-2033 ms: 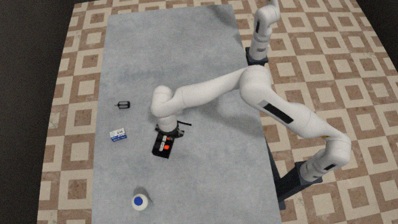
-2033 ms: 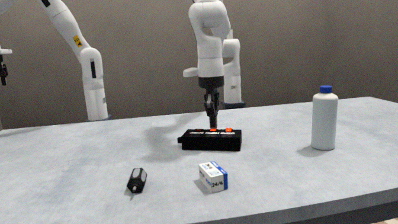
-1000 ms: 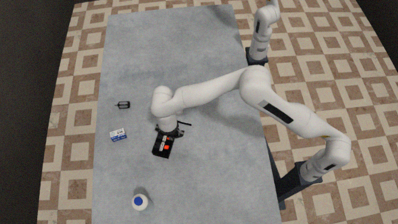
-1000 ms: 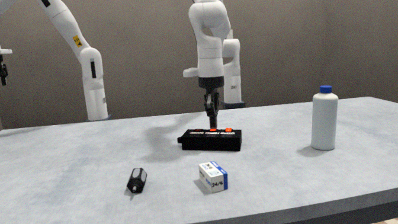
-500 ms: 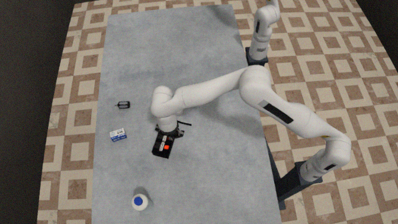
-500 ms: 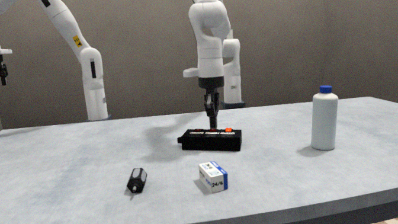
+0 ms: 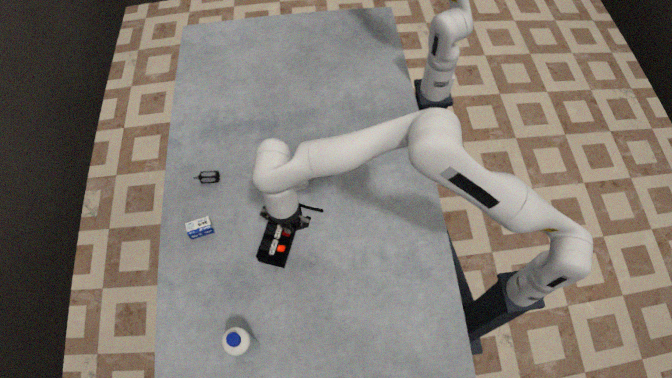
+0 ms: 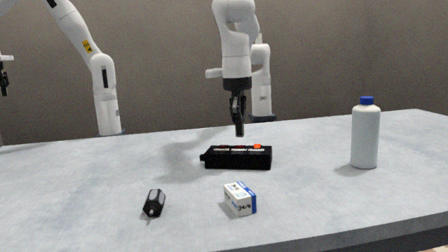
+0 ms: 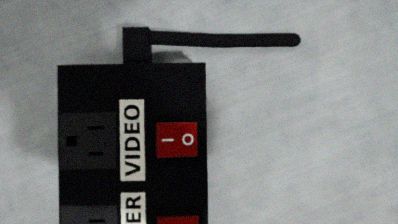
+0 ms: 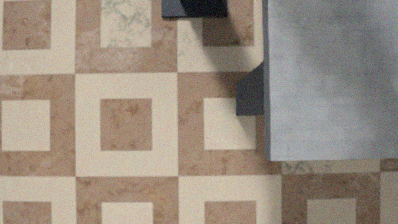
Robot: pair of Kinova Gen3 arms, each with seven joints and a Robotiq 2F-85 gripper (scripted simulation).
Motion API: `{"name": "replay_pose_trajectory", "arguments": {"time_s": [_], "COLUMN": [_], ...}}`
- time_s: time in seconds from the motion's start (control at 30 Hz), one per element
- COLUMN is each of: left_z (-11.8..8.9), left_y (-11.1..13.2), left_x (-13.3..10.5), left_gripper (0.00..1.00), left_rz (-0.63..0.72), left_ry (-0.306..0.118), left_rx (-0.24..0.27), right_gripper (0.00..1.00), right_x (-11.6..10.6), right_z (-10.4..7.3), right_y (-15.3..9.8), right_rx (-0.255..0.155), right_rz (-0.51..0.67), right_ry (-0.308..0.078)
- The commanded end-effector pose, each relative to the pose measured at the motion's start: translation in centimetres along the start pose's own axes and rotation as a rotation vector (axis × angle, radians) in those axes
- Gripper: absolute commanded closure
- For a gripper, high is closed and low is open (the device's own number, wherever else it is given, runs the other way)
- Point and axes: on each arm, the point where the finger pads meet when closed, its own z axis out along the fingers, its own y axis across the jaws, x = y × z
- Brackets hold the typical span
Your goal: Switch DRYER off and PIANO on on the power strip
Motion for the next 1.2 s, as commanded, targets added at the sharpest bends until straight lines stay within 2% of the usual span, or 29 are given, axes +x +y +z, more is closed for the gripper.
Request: {"name": "replay_pose_trajectory", "arguments": {"time_s": [0.0, 0.27, 0.9, 0.93, 1.17], "left_z": [-1.0, -1.7, -1.7, -1.8, -3.1], "left_y": [-0.1, -0.1, -0.1, -0.1, -0.1], "left_x": [0.0, 0.0, 0.0, 0.0, 0.0], "left_gripper": [0.903, 0.903, 0.903, 0.002, 0.002], "left_rz": [0.000, 0.000, 0.000, 0.000, 0.000], "left_ry": [0.000, 0.000, 0.000, 0.000, 0.000], "left_rx": [0.003, 0.003, 0.003, 0.003, 0.003], "right_gripper": [0.002, 0.002, 0.002, 0.002, 0.002], "right_x": [0.0, 0.0, 0.0, 0.0, 0.0], "right_z": [-0.1, -0.1, -0.1, -0.1, -0.1], "right_y": [0.0, 0.0, 0.0, 0.0, 0.0], "right_rx": [0.000, 0.000, 0.000, 0.000, 0.000], "right_rz": [0.000, 0.000, 0.000, 0.000, 0.000], "right_ry": [-0.002, -0.002, -0.002, -0.002, -0.002]}}
